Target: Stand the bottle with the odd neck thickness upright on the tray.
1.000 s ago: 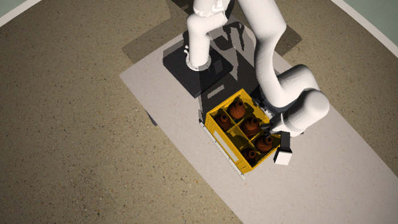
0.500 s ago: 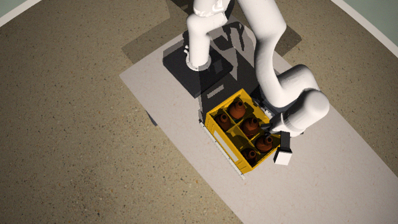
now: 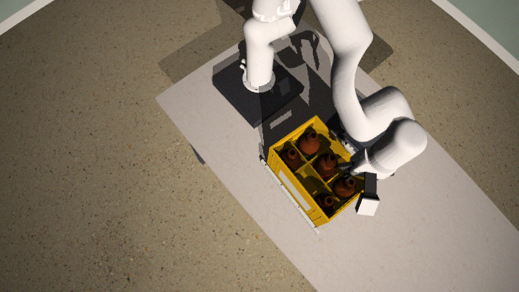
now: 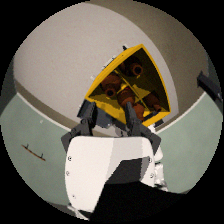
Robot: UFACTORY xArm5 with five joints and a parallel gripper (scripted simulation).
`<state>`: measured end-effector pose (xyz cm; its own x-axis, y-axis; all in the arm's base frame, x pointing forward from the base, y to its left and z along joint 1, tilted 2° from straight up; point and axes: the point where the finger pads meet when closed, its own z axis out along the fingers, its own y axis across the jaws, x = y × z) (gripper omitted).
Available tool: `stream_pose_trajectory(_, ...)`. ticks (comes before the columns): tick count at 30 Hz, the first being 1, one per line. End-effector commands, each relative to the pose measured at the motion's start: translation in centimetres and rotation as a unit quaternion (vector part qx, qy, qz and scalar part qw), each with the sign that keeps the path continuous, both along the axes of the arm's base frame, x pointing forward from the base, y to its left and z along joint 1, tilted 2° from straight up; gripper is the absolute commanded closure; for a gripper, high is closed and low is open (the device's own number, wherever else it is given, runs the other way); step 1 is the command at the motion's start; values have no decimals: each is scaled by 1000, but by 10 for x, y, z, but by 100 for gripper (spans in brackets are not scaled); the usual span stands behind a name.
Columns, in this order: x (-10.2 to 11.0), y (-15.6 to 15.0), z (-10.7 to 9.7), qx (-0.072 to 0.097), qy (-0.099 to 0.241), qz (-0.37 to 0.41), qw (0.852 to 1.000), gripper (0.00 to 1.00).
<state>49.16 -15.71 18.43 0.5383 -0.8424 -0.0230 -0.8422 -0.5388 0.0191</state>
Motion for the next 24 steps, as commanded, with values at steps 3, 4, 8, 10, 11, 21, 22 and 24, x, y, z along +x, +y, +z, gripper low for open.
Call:
stream_pose_trajectory(3,1,0,-4,-1,-2,0,1000,35)
stream_pose_trajectory(4,1,0,-5,-1,-2,0,1000,35)
stream_pose_trajectory(8,1,0,-10,-1,-2,0,1000,35)
stream_pose_trajectory(10,1,0,-13,-1,-2,0,1000,35)
stream_pose_trajectory(11,1,0,-14,-1,-2,0,1000,35)
stream_pose_trajectory(21,1,1,-24,-1,-2,0,1000,35)
stream_pose_trajectory(22,1,1,-25,-1,-2,0,1000,35)
stream_pose_trajectory(24,1,1,-27,-1,-2,0,1000,35)
